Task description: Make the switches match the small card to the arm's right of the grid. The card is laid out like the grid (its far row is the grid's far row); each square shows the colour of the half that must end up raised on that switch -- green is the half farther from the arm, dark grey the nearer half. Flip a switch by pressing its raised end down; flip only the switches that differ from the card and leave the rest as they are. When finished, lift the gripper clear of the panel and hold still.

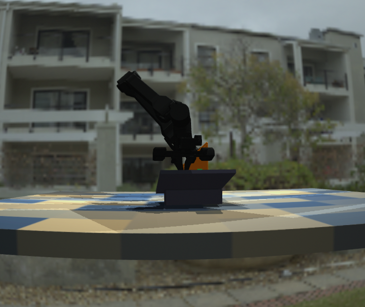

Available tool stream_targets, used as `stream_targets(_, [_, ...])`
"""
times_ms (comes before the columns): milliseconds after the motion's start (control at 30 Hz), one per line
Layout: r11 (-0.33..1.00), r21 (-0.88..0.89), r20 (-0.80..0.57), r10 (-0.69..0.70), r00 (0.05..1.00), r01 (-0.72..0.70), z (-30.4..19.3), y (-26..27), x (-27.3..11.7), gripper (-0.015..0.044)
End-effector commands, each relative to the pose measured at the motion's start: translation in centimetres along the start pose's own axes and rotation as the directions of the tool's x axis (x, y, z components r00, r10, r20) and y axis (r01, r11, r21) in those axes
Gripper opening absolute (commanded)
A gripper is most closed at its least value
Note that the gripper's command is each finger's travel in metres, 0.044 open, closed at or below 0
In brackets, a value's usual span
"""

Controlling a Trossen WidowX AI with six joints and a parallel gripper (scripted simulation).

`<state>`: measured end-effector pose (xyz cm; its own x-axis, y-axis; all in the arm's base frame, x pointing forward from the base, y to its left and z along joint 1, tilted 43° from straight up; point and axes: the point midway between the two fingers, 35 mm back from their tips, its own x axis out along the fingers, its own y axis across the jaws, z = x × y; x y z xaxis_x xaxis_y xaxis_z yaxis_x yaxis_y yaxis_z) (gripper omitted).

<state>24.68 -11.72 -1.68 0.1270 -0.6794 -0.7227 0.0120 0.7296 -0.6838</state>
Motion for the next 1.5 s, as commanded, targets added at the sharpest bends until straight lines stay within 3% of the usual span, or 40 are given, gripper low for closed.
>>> stream_targets(0, [1.0,-0.003,0.001,0.006,1.0,-0.006,0.0,0.1,0.1,0.0])
stream_targets(1067, [1.0,-0.003,0.001,0.006,1.0,-0.006,0.0,0.1,0.5,0.0])
stream_targets(1300, [1.0,-0.003,0.026,0.009,1.0,-0.009,-0.2,0.1,-5.8,0.0])
stream_targets(1467, [1.0,-0.003,0.027,0.009,1.0,-0.009,-0.2,0.1,-6.0,0.0])
